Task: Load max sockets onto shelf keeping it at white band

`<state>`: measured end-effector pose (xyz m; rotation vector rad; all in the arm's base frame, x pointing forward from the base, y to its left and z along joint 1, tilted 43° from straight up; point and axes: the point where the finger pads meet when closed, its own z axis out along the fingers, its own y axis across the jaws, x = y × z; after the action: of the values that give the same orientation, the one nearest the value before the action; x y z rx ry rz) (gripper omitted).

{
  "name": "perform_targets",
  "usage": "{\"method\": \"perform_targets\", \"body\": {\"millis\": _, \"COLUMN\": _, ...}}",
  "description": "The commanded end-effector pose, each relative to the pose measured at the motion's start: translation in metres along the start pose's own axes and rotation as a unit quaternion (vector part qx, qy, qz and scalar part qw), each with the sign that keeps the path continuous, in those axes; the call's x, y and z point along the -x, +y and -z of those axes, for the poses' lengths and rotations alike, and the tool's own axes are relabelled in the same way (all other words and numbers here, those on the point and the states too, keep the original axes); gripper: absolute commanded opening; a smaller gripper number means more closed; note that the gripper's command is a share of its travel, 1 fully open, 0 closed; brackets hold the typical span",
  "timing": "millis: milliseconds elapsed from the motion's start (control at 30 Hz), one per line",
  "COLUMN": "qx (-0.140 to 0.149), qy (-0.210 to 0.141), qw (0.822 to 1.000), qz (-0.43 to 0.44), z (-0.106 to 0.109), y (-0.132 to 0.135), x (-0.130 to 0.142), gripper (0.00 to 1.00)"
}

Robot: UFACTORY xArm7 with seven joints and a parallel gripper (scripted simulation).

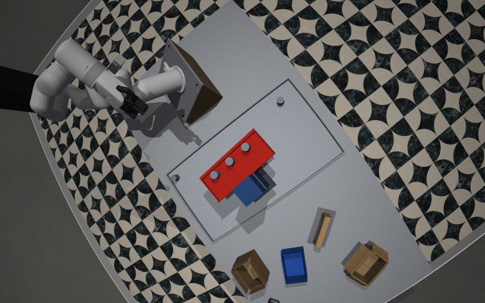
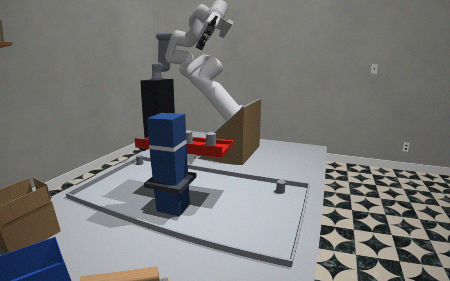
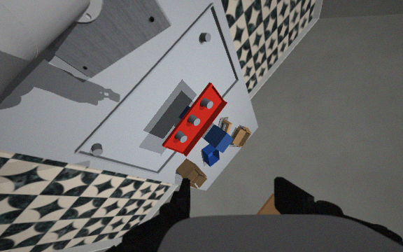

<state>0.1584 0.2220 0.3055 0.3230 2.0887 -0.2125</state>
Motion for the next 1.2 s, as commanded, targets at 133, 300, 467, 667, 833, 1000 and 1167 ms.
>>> {"method": "perform_targets", "body": {"millis": 133, "qx": 0.001, "qy": 0.0, "qw": 1.0, "qz": -0.001, "z": 0.001, "y": 0.001, "x": 0.0, "gripper": 1.0}}
{"method": "perform_targets", "body": {"millis": 300, "qx": 0.001, "qy": 0.0, "qw": 1.0, "qz": -0.001, "z": 0.001, "y": 0.001, "x": 0.0, "gripper": 1.0}}
{"method": "perform_targets", "body": {"millis": 467, "qx": 0.001, "qy": 0.0, "qw": 1.0, "qz": -0.001, "z": 0.001, "y": 0.001, "x": 0.0, "gripper": 1.0}}
{"method": "perform_targets", "body": {"millis": 667, "qx": 0.001, "qy": 0.0, "qw": 1.0, "qz": -0.001, "z": 0.001, "y": 0.001, "x": 0.0, "gripper": 1.0}}
{"method": "perform_targets", "body": {"millis": 833, "qx": 0.001, "qy": 0.0, "qw": 1.0, "qz": -0.001, "z": 0.001, "y": 0.001, "x": 0.0, "gripper": 1.0}}
{"method": "perform_targets", "body": {"millis": 1000, "qx": -0.047, "qy": 0.016, "qw": 0.998, "qz": -0.03, "z": -0.028, "y": 0.004, "x": -0.005, "gripper": 1.0}}
{"method": "perform_targets", "body": {"millis": 1167, "qx": -0.142, "qy": 0.05, "qw": 0.984, "qz": -0.094, "z": -0.087, "y": 0.001, "x": -0.02, "gripper": 1.0}}
